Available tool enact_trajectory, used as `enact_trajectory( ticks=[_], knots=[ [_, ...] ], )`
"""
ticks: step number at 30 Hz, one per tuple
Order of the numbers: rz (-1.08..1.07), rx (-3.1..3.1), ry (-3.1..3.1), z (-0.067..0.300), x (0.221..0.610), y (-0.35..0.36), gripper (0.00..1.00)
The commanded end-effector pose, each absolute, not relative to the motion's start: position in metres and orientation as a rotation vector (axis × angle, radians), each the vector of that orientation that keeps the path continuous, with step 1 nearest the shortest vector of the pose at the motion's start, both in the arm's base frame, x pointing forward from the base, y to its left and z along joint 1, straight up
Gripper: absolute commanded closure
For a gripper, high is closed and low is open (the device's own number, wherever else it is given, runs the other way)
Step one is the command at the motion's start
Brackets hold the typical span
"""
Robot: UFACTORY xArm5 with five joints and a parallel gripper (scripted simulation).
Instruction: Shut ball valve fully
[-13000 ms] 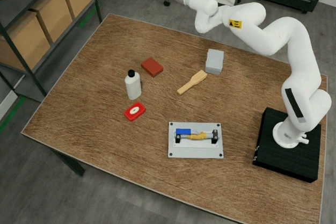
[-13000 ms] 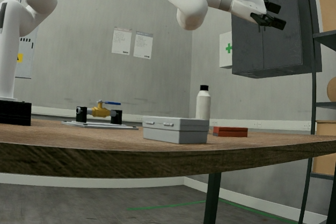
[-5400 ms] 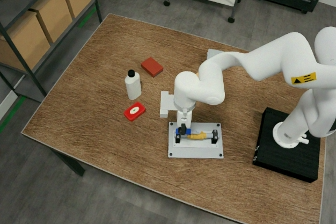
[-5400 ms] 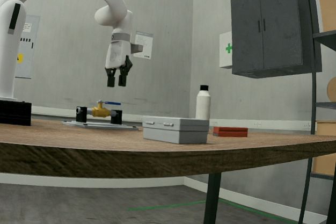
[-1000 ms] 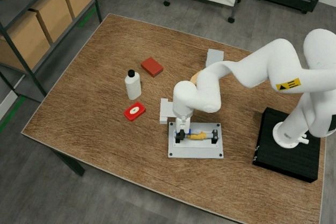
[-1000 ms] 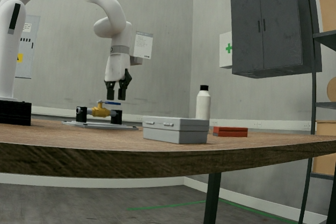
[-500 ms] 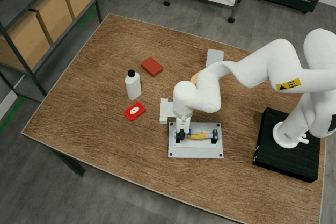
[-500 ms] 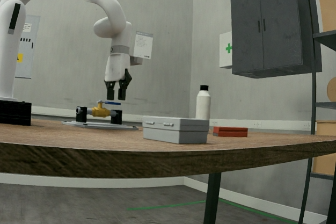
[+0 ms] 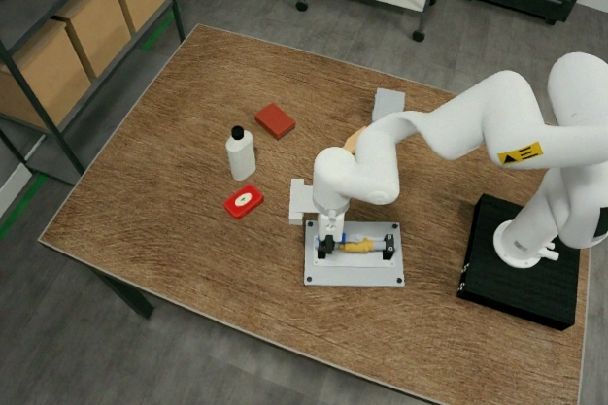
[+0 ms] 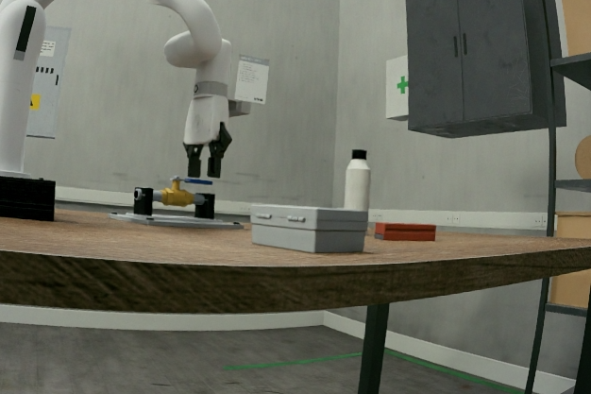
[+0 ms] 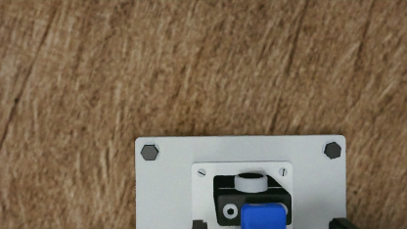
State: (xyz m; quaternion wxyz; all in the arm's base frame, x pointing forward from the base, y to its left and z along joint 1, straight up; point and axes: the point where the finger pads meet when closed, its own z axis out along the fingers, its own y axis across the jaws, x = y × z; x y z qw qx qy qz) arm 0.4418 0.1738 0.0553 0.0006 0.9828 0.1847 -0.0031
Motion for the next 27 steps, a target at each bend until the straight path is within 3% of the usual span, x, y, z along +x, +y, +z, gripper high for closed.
enact_trajectory(
  ticks=[1, 27],
  knots=[
    [-0.003, 3.087, 0.580, 0.055, 0.443, 0.174, 0.31],
    [-0.003, 3.087, 0.580, 0.039, 0.443, 0.174, 0.31]
  ],
)
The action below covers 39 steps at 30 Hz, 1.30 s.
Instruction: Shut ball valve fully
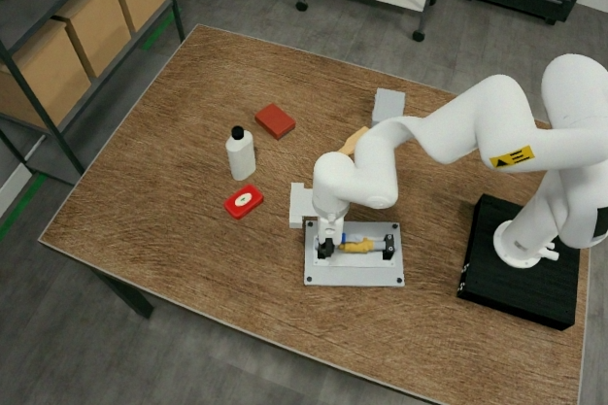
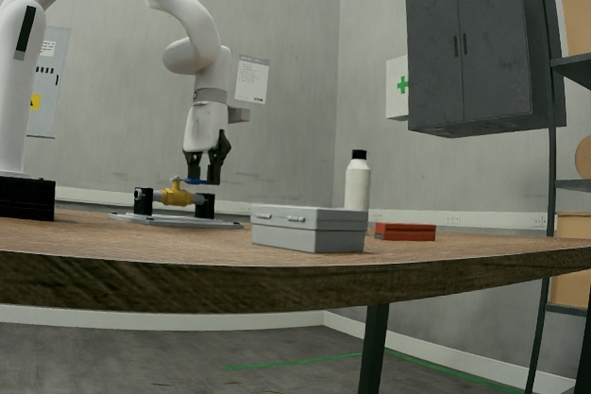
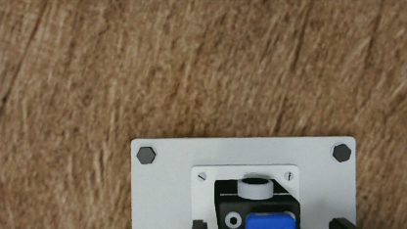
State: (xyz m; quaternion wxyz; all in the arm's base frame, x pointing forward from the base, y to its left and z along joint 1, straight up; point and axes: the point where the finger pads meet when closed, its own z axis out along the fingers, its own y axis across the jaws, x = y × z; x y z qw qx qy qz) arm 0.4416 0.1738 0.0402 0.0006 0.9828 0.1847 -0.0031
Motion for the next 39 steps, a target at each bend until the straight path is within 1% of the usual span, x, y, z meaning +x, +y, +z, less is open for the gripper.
enact_trajectory(
  ticks=[1, 29, 30, 39],
  knots=[
    [-0.003, 3.087, 0.580, 0.0383, 0.4430, 0.1744, 0.31],
    [-0.003, 3.087, 0.580, 0.0358, 0.4429, 0.1744, 0.31],
    [-0.003, 3.087, 0.580, 0.0358, 0.4429, 0.1744, 1.00],
    [-0.003, 3.087, 0.580, 0.0358, 0.4429, 0.1744, 1.00]
  ],
)
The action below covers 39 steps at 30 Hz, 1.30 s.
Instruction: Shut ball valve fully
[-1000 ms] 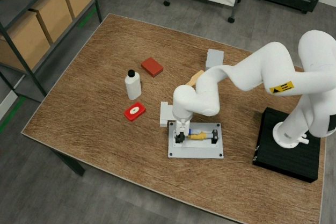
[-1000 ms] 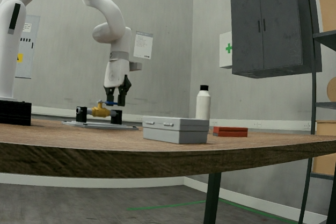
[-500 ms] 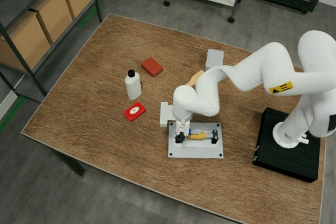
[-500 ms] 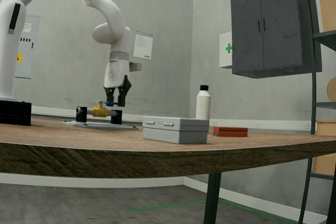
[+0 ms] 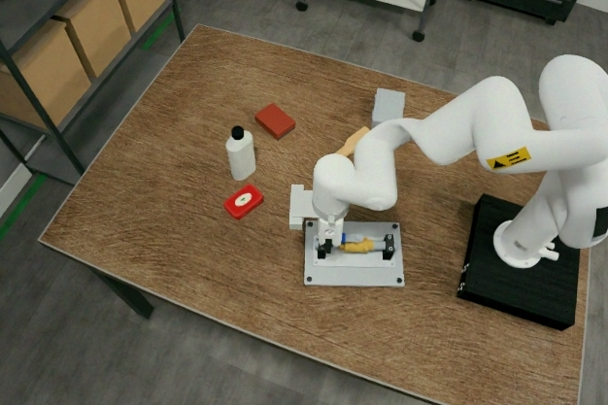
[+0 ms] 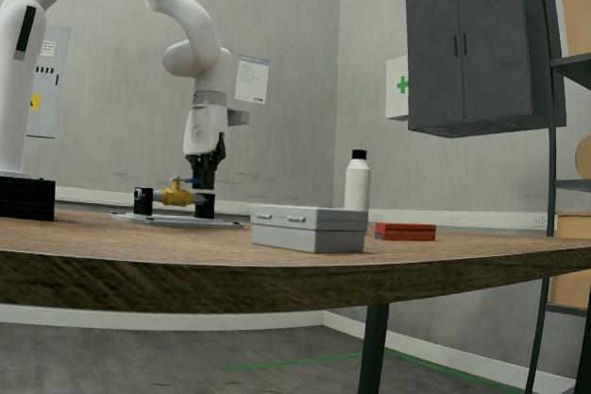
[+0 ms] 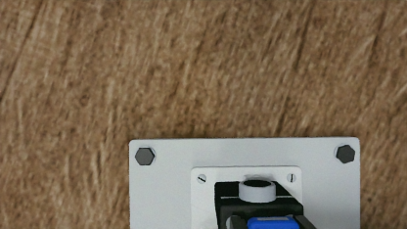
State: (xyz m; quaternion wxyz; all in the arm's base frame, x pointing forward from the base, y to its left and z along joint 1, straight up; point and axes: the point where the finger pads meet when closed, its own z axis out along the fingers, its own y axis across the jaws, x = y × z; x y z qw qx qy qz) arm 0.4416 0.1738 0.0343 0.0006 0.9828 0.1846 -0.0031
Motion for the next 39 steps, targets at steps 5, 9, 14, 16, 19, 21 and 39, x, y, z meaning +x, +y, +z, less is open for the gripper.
enact_trajectory(
  ticks=[5, 9, 14, 16, 19, 21, 39],
  knots=[
    [-0.003, 3.087, 0.580, 0.0358, 0.4429, 0.1744, 1.00],
    [-0.003, 3.087, 0.580, 0.0358, 0.4429, 0.1744, 1.00],
    [-0.003, 3.087, 0.580, 0.0358, 0.4429, 0.1744, 1.00],
    [-0.003, 3.087, 0.580, 0.0358, 0.4429, 0.1744, 1.00],
    [-0.003, 3.087, 0.580, 0.0358, 0.4429, 0.1744, 1.00],
    [-0.003, 3.087, 0.580, 0.0358, 0.4429, 0.1744, 1.00],
    [-0.003, 3.094, 0.540, 0.0358, 0.4436, 0.1725, 1.00]
  ],
)
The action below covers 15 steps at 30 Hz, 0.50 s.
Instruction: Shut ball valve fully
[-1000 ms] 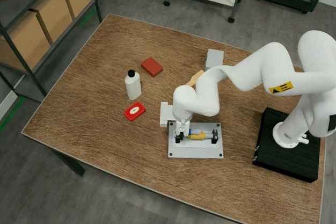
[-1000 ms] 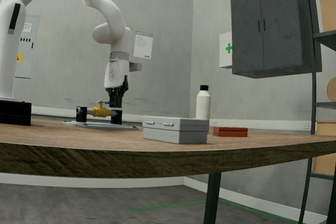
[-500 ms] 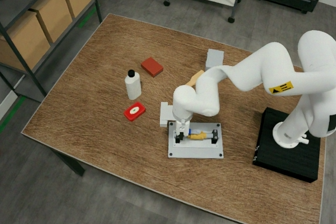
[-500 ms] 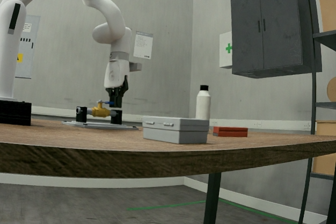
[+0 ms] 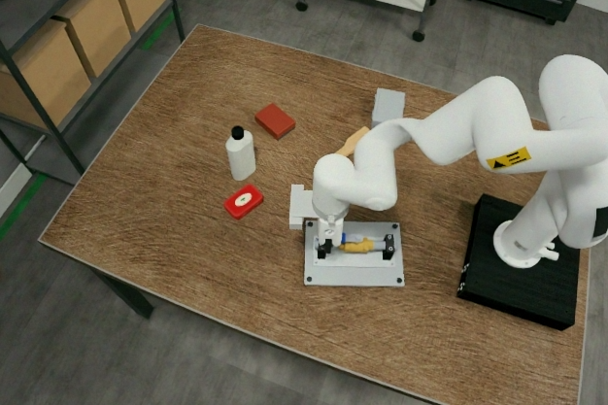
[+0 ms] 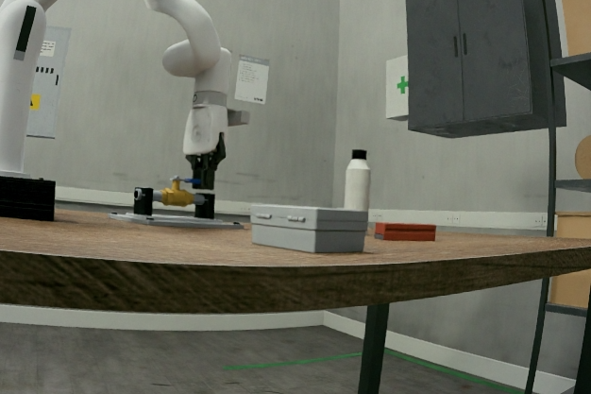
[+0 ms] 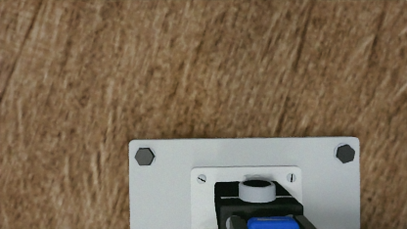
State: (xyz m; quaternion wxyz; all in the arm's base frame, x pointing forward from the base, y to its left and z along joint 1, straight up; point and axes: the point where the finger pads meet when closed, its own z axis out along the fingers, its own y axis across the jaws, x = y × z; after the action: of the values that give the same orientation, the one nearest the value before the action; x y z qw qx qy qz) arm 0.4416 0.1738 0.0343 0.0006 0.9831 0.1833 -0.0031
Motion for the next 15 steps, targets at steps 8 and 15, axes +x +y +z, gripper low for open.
enact_trajectory(
  ticks=[8, 15],
  knots=[
    [-0.003, 3.107, 0.460, 0.0357, 0.4449, 0.1688, 1.00],
    [-0.003, 3.113, 0.418, 0.0357, 0.4454, 0.1669, 1.00]
  ],
)
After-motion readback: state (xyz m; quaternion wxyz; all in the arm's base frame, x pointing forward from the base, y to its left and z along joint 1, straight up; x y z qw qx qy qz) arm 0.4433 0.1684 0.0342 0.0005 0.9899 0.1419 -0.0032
